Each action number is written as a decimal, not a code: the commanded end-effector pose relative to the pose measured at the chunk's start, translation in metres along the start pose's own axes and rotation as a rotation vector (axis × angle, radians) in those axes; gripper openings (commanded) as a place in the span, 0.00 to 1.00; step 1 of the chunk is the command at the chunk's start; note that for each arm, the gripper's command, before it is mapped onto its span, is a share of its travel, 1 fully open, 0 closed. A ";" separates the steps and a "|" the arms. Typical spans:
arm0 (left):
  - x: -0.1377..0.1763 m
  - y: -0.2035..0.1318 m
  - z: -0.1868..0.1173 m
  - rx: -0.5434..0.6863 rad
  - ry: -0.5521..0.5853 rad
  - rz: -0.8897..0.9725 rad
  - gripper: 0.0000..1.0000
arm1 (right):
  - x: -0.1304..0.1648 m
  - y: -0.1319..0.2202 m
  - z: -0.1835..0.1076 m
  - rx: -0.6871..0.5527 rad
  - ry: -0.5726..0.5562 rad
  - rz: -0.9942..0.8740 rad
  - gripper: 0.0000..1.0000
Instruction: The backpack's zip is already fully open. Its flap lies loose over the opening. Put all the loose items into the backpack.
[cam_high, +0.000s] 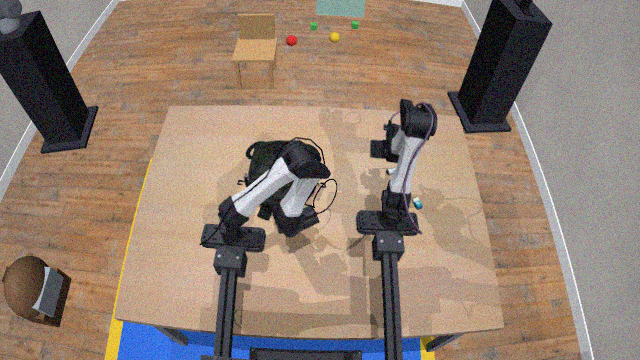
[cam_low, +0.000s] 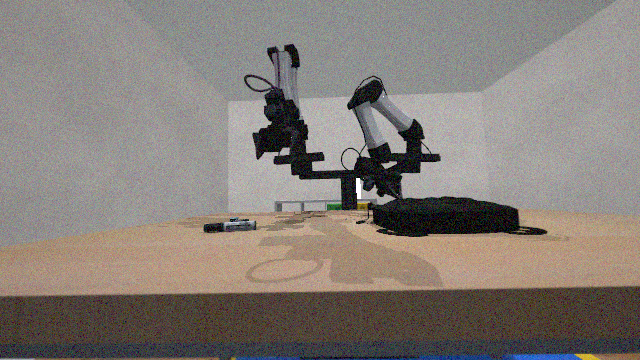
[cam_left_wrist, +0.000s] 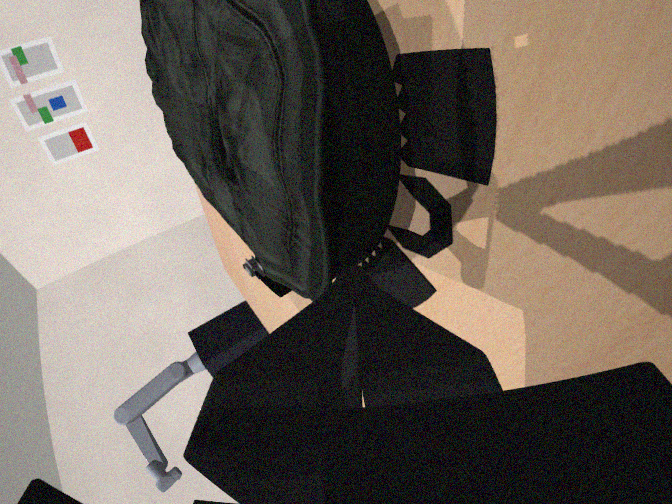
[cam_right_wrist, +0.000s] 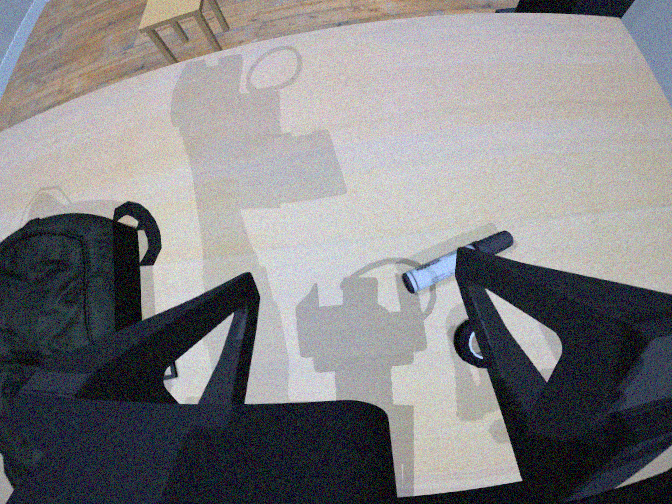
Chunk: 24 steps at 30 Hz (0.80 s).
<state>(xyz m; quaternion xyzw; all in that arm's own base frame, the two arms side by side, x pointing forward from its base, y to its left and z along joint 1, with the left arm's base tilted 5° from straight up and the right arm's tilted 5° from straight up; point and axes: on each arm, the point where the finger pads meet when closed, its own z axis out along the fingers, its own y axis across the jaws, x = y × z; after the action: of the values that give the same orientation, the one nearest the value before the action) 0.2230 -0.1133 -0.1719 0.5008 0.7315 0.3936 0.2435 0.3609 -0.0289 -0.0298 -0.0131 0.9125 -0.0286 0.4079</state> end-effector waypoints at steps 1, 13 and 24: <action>0.004 -0.002 0.003 0.011 -0.001 0.003 0.00 | -0.008 0.000 0.000 0.000 -0.022 -0.002 0.90; 0.003 0.000 0.012 0.011 -0.002 0.002 0.00 | -0.008 0.000 0.000 0.000 -0.022 -0.002 0.90; 0.001 0.003 0.021 0.010 -0.006 -0.002 0.00 | -0.008 0.000 0.000 0.000 -0.022 -0.002 0.90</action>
<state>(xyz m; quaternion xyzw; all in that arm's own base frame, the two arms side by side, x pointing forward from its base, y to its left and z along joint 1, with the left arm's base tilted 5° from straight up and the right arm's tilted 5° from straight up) 0.2376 -0.1031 -0.1793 0.4984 0.7335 0.3958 0.2387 0.3609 -0.0289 -0.0298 -0.0131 0.9125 -0.0286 0.4079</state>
